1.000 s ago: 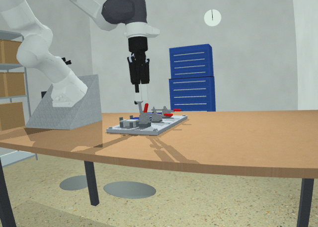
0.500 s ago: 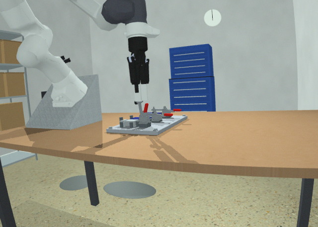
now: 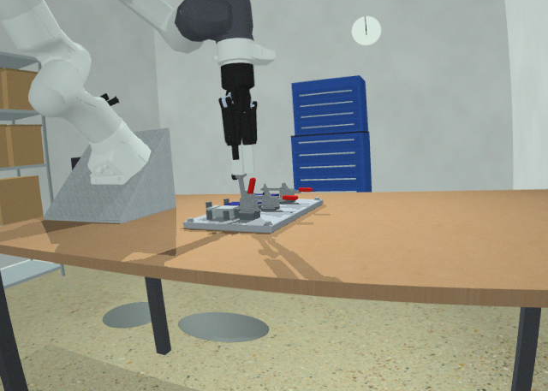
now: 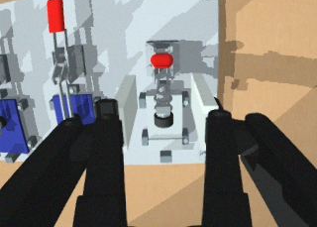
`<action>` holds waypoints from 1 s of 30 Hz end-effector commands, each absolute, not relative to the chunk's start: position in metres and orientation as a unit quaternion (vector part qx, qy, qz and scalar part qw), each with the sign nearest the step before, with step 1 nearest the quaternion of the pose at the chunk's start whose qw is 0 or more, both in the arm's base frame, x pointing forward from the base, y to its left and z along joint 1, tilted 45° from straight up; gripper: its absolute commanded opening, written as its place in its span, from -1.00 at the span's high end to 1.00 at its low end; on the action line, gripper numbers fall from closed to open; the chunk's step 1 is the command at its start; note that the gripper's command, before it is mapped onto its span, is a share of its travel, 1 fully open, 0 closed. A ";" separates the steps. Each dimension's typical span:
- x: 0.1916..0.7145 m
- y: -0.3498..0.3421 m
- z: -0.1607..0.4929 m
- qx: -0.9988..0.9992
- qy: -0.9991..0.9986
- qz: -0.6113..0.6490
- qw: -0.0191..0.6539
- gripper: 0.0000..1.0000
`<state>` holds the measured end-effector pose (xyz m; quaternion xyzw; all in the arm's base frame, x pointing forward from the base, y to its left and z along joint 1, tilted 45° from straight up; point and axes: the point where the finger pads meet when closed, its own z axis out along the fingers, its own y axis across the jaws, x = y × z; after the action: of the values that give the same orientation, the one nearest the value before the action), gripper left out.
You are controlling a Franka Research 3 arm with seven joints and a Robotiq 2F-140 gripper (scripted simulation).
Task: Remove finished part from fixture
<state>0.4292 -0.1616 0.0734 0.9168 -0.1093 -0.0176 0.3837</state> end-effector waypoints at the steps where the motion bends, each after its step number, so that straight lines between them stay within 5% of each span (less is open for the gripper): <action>1: 0.430 -0.160 0.075 0.917 -0.107 -0.018 0.383 0.44; 2: 0.430 -0.160 0.075 0.917 -0.107 -0.018 0.383 -0.16; 30: 0.429 -0.167 0.068 0.917 -0.107 -0.018 0.383 -0.16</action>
<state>0.4294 -0.1649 0.0690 0.9174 -0.1059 -0.0177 0.3832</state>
